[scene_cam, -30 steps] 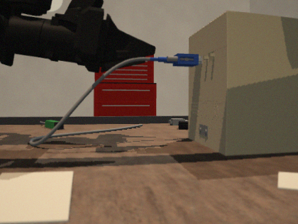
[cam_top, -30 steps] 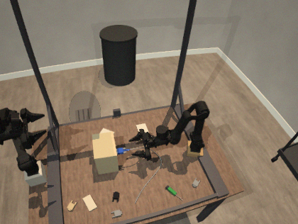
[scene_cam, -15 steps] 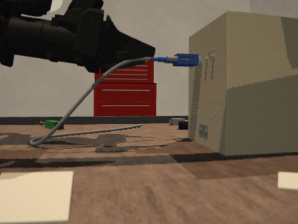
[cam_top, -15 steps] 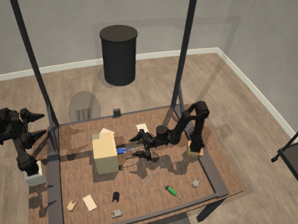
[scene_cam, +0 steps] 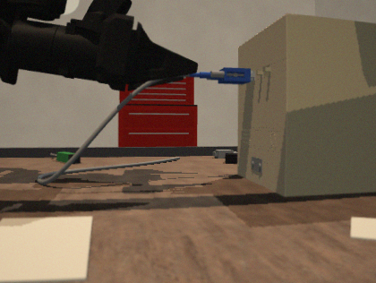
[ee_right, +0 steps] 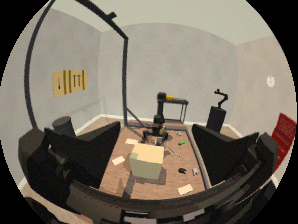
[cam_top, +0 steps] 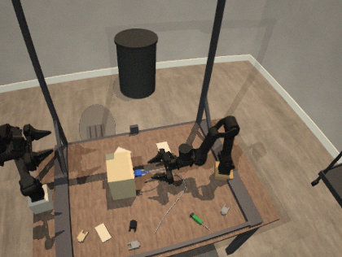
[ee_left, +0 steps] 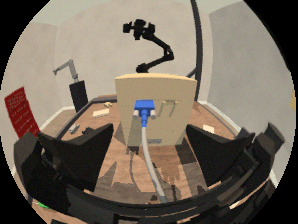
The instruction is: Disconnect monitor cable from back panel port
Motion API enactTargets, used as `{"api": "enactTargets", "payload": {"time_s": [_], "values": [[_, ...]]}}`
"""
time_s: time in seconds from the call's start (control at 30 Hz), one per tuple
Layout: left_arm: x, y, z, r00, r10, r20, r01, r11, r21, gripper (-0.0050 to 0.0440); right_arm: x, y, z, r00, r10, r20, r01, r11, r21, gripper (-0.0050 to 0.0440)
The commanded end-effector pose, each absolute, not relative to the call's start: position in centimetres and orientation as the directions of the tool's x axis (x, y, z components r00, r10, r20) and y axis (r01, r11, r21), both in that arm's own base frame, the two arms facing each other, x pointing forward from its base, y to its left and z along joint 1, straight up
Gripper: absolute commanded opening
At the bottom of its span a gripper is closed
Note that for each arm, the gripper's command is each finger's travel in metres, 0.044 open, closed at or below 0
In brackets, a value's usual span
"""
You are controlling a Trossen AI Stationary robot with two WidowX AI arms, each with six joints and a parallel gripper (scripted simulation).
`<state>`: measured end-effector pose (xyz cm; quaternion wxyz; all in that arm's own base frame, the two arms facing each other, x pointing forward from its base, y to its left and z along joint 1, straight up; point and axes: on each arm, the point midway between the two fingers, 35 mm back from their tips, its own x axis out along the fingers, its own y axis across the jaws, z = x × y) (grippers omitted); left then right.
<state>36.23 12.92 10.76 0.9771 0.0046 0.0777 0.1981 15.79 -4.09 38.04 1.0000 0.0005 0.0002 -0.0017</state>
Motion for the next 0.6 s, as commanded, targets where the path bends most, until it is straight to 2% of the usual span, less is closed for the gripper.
{"api": "enactTargets", "payload": {"time_s": [0.0, 0.23, 0.57], "values": [[36.7, 13.1, 11.5, 0.905, 0.404, -0.131, -0.397, 0.914, 0.077, 0.044, 15.8, -3.9, 38.4, 1.0, 0.0, 0.001, 0.0, 1.0, -0.006, 0.044], [37.0, 13.2, 11.4, 0.893, 0.43, -0.131, -0.412, 0.9, 0.143, 0.044, 15.8, -3.9, 38.4, 1.0, 0.0, 0.001, 0.0, 1.0, -0.006, 0.044], [38.0, 13.6, 11.4, 0.854, 0.503, -0.131, -0.441, 0.835, 0.33, 0.044, 15.8, -3.9, 38.4, 1.0, 0.0, 0.001, 0.0, 1.0, -0.006, 0.044]]}}
